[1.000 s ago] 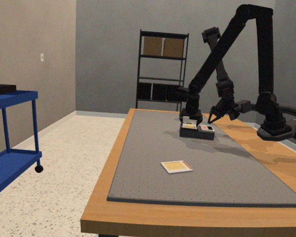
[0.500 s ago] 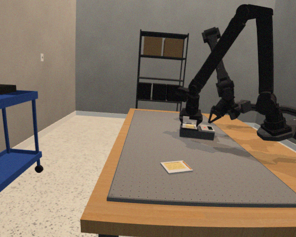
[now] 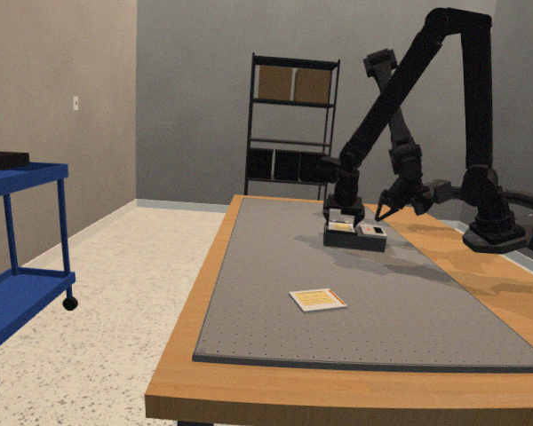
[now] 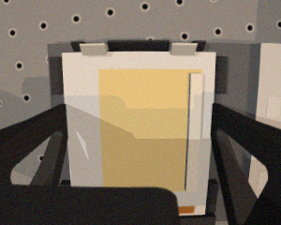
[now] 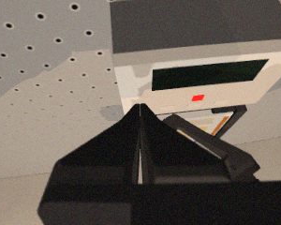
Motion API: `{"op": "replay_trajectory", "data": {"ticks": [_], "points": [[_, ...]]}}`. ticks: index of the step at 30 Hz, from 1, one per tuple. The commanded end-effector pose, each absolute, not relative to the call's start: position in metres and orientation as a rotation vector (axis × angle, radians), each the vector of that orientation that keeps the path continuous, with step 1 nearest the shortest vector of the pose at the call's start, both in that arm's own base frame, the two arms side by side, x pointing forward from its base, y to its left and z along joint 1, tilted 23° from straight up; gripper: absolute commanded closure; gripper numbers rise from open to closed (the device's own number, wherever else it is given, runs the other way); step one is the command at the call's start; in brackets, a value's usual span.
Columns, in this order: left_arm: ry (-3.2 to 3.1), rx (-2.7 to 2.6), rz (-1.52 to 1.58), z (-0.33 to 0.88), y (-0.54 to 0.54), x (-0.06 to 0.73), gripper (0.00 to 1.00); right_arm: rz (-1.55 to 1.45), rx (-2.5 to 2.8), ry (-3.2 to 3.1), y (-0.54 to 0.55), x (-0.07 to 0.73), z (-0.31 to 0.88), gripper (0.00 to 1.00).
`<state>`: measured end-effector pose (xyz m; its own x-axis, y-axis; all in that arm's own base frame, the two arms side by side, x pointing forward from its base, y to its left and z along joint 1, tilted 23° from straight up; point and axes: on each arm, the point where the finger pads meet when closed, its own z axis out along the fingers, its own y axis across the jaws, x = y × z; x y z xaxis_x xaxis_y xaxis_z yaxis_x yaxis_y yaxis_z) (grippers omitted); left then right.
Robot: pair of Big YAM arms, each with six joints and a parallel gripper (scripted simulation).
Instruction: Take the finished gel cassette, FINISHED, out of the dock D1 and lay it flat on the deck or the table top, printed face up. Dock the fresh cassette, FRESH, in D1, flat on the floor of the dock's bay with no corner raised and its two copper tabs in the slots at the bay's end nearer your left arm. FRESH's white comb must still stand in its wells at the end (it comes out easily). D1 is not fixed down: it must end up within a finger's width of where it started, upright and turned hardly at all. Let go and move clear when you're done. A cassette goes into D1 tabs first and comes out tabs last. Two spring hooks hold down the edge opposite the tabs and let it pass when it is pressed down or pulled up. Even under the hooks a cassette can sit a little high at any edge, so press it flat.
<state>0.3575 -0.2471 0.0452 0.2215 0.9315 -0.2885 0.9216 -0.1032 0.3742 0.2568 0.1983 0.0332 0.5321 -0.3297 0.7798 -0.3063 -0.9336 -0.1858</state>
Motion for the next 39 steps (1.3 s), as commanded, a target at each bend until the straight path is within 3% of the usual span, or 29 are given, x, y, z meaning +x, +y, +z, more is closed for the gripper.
{"op": "replay_trajectory", "data": {"ticks": [1, 39], "points": [[1.713, 2.031, 0.042, 0.048, -0.247, 0.359, 1.0, -1.396, -2.668, 0.579, 0.22, 0.262, 0.05, 1.0], [1.713, 2.031, 0.042, 0.048, -0.247, 0.359, 1.0, -1.392, -2.663, 0.59, 0.224, 0.241, 0.066, 1.0]]}}
